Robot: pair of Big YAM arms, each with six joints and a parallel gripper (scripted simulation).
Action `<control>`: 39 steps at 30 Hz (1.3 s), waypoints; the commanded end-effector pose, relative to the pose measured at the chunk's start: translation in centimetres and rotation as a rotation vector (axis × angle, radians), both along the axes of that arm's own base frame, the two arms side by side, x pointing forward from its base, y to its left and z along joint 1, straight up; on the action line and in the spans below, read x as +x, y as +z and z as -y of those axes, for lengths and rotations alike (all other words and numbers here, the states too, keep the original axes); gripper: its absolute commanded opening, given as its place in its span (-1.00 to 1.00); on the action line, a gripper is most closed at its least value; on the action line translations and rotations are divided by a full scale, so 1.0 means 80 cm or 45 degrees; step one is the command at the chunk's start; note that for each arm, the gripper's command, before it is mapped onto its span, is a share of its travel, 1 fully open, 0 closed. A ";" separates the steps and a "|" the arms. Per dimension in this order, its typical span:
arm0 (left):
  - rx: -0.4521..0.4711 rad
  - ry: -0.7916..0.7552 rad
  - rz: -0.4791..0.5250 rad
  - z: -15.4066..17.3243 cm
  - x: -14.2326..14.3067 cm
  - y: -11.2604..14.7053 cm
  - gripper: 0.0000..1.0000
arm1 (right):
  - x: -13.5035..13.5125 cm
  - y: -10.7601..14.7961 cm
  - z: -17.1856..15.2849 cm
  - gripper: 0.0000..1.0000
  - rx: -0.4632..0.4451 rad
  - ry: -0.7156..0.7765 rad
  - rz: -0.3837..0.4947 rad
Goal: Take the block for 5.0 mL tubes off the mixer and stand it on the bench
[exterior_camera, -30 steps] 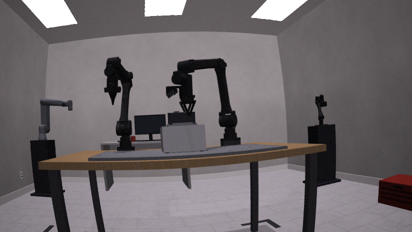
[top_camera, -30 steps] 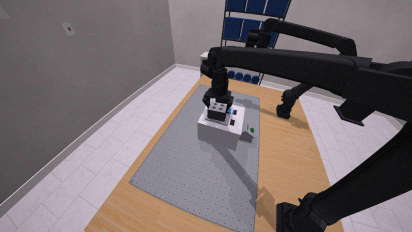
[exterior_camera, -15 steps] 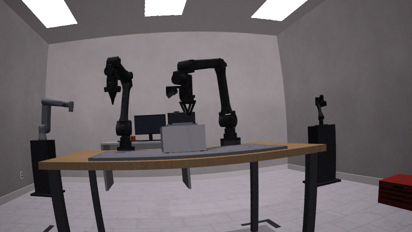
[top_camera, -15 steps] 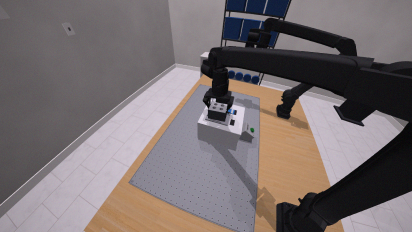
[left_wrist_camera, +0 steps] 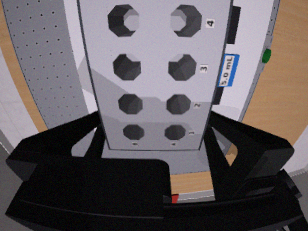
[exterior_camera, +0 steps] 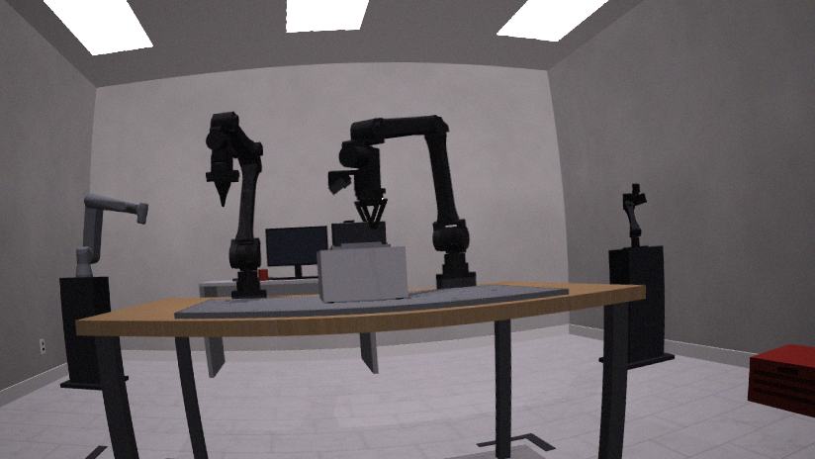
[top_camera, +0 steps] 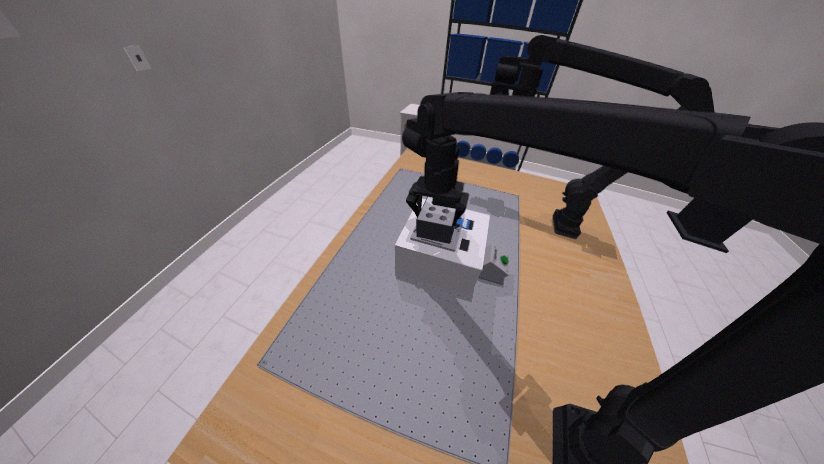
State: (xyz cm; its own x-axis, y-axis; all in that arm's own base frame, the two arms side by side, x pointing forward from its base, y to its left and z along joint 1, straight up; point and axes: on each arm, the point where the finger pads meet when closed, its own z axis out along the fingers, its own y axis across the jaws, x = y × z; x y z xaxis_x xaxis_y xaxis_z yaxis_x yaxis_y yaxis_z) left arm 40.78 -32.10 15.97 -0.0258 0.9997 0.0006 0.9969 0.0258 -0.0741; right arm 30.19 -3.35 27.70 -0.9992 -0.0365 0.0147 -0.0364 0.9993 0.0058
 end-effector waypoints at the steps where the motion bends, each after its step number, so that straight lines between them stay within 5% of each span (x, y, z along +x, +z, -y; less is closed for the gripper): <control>1: -0.034 -0.080 -0.005 0.016 -0.032 0.032 -1.00 | 0.009 0.005 -0.002 -1.00 -0.005 0.021 0.025; 15: -0.077 -0.023 0.073 0.009 0.011 0.049 -1.00 | 0.005 0.002 -0.003 -1.00 -0.004 0.021 0.019; 24: -0.052 -0.026 0.058 0.010 0.017 0.034 -1.00 | 0.010 0.020 -0.002 -1.00 -0.009 0.020 0.069; 39: -0.083 -0.022 0.090 0.016 0.010 0.066 -1.00 | 0.018 0.028 -0.001 -1.00 -0.010 0.019 0.086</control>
